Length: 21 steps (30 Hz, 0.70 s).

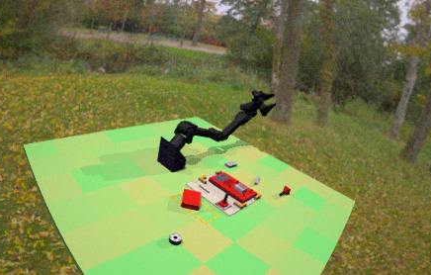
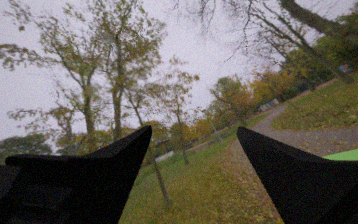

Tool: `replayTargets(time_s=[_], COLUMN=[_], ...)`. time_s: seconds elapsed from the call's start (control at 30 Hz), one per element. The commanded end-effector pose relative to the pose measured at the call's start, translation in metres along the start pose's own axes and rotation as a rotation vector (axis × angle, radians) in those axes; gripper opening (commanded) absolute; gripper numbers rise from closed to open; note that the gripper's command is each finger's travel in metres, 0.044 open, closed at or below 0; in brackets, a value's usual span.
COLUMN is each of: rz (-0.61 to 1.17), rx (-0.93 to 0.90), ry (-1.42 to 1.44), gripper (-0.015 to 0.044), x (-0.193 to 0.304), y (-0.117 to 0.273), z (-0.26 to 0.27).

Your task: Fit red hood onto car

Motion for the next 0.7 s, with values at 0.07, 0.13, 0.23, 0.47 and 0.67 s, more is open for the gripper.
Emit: replayTargets(time_s=[0.07,0.13,0.23,0.47,0.67], rz=[-0.016,-0.035,-0.062,-0.114,-0.137], rx=[0.015,0.036,0.073,0.178,0.27], ry=[-0.003,-0.007,-0.012,-0.029,-0.039], gripper=[0.044,0.044,0.044,0.044,0.044], x=[-0.019,-0.044,-0.081,-0.167,-0.227], y=[-0.007,-0.015,-0.028,-0.059,-0.081], z=[0.001,0.001,-0.003,-0.027,-0.06])
Point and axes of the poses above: the point midway between the two fingers, 35 mm back from their tips, its own y axis back along the fingers, its own z axis across the jaws, x = y × z, the point moved 3 cm from there along y, back along the fingers, and after that the axes turned 13 degrees about y, right-handed, at the moved point
